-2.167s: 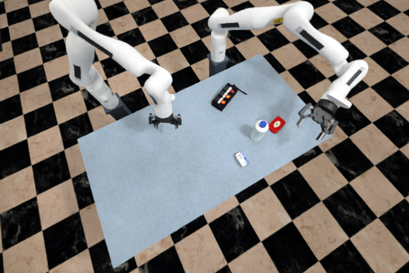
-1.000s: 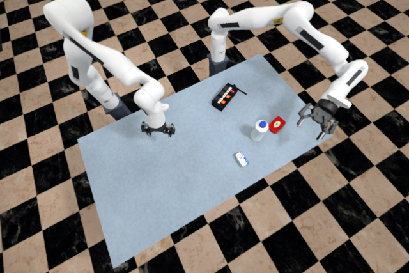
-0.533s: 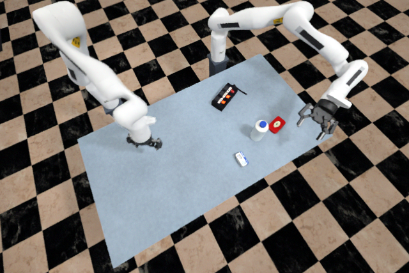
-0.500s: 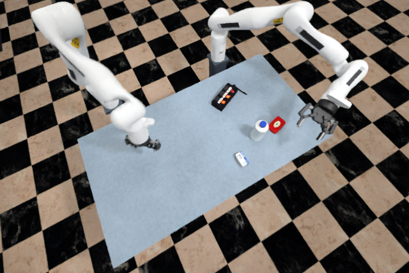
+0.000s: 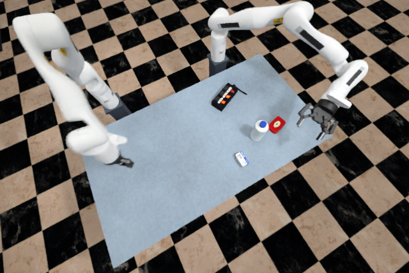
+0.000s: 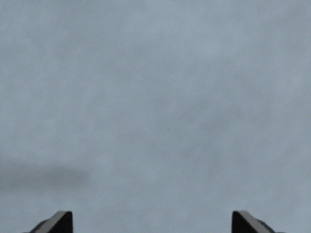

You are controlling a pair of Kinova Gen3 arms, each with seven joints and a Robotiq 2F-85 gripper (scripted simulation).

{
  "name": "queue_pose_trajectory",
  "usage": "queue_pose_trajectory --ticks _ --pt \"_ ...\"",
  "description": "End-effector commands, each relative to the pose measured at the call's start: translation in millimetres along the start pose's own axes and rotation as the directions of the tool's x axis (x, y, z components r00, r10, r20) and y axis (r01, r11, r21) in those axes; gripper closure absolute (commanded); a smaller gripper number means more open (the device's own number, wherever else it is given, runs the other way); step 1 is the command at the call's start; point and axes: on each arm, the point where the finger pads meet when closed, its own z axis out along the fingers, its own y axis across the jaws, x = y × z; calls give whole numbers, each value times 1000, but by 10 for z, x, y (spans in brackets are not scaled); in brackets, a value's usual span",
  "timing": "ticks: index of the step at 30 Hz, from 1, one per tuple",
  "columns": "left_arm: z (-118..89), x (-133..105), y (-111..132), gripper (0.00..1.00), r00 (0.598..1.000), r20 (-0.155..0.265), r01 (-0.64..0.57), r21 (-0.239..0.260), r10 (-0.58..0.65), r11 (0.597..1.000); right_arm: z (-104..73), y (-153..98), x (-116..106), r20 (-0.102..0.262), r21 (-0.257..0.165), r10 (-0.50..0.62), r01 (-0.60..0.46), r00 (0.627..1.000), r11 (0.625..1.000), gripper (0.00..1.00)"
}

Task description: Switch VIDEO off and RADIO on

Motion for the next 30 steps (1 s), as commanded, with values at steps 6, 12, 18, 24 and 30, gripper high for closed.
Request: queue_pose_trajectory --ticks 6,12,18,24,30 --pt "-4 18 2 2 1000 -1 -3 1 3 1000 69 -718 -510 -36 -2 109 -109 993 994 2" --pt "-4 18 2 2 1000 -1 -3 1 3 1000 123 -1361 -818 -54 -5 188 -189 981 982 2" --pt "-4 18 2 2 1000 -1 -3 1 3 1000 173 -2019 -1016 -70 -8 264 -265 962 964 2" --pt "-4 18 2 2 1000 -1 -3 1 3 1000 205 -2497 -1094 -79 -11 316 -317 946 948 2" --pt "-4 18 2 2 1000 -1 -3 1 3 1000 246 -3200 -1117 -91 -15 390 -392 916 920 2"
